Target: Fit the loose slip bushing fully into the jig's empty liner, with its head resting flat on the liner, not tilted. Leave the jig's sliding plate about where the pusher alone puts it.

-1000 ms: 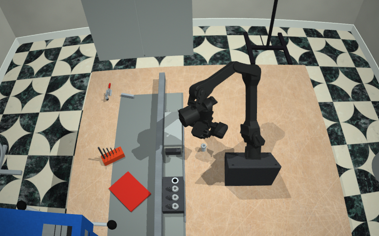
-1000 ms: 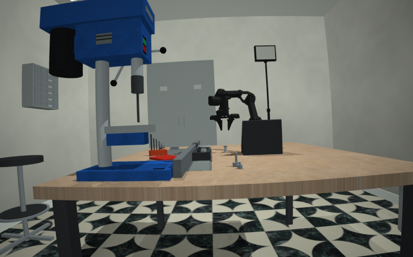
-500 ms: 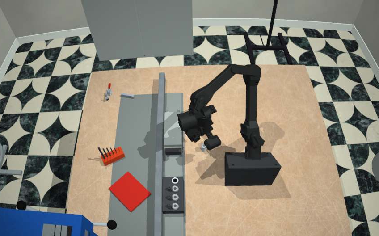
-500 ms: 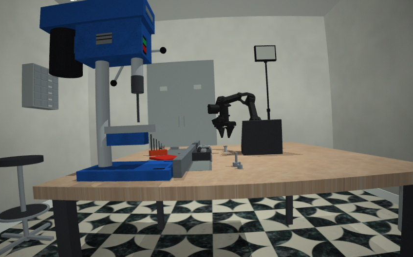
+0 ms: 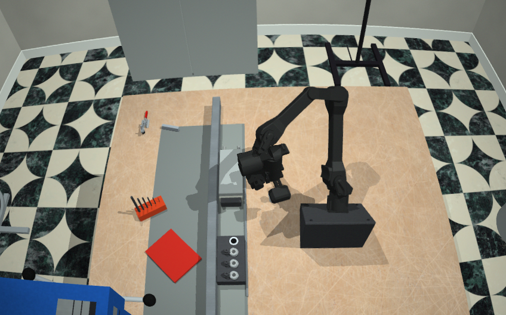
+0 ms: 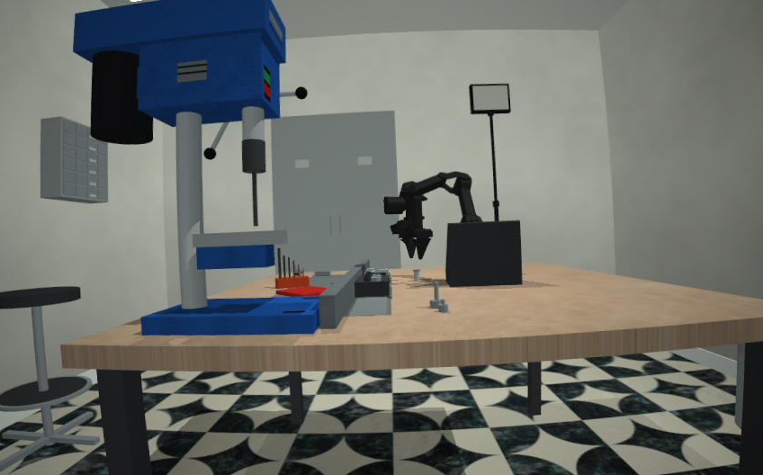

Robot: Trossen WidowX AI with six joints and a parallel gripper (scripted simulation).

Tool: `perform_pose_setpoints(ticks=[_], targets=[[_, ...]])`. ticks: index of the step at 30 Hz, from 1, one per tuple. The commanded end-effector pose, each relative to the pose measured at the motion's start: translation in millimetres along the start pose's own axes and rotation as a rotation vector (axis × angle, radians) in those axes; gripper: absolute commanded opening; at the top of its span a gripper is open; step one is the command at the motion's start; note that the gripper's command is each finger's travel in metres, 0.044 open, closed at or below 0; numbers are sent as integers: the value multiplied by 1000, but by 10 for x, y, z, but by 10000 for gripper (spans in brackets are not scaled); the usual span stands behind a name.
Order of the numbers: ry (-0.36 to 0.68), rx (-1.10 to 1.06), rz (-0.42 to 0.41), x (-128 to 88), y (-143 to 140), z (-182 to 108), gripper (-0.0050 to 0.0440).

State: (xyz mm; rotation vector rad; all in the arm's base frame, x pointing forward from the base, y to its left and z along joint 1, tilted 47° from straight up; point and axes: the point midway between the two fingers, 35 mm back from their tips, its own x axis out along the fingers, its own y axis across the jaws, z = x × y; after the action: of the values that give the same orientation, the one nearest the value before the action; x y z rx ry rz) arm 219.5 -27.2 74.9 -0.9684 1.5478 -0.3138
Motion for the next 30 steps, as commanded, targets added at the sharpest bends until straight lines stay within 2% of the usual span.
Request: perform_pose_setpoints(ticks=[1, 29, 30], targets=[[1, -4, -2, 61, -3, -6, 440], [5, -6, -3, 429, 2, -18, 440], [2, -3, -3, 414, -3, -11, 416]])
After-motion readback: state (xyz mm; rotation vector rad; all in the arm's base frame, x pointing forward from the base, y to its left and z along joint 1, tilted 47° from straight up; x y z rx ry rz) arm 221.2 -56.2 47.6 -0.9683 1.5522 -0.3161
